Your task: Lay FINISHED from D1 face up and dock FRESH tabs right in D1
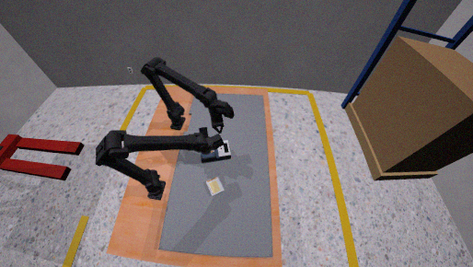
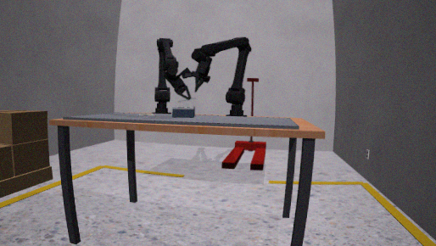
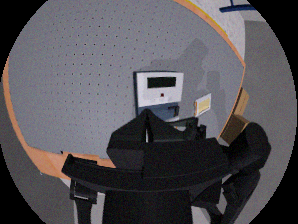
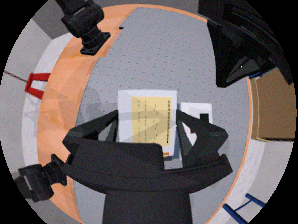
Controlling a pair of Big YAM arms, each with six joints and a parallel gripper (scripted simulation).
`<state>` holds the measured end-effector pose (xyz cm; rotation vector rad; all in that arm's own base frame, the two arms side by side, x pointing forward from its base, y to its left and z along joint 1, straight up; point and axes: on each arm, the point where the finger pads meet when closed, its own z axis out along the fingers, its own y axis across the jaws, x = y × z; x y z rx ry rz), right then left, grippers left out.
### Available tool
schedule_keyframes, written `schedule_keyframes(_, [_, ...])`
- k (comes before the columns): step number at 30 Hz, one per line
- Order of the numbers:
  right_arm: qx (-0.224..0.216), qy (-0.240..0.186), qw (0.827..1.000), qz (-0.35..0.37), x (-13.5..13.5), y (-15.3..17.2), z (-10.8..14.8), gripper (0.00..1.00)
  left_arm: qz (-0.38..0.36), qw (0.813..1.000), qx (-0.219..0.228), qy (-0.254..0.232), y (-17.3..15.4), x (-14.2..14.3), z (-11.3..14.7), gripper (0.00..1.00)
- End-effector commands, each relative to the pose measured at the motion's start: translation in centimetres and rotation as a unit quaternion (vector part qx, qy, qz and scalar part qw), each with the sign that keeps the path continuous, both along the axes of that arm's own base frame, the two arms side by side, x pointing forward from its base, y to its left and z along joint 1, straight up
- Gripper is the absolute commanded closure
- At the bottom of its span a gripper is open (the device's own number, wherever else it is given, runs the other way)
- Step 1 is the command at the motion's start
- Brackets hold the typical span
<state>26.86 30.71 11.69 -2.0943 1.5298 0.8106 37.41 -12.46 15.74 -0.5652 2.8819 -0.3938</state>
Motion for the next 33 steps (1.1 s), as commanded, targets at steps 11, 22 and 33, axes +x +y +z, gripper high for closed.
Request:
schedule_keyframes(11, [0.005, -0.008, 1.0, 0.0, 0.2, 0.2, 0.2, 1.0, -0.001, 0.999, -0.011, -0.042, -0.1, 1.8, 4.9, 1.0])
schedule_keyframes(22, [0.005, -0.008, 1.0, 0.0, 0.2, 0.2, 0.2, 1.0, -0.001, 0.999, -0.011, -0.041, 0.0, 1.7, 6.5, 1.0])
schedule_keyframes(33, [0.005, -0.008, 1.0, 0.0, 0.2, 0.2, 0.2, 1.0, -0.001, 0.999, -0.011, -0.042, 0.0, 1.7, 7.0, 1.0])
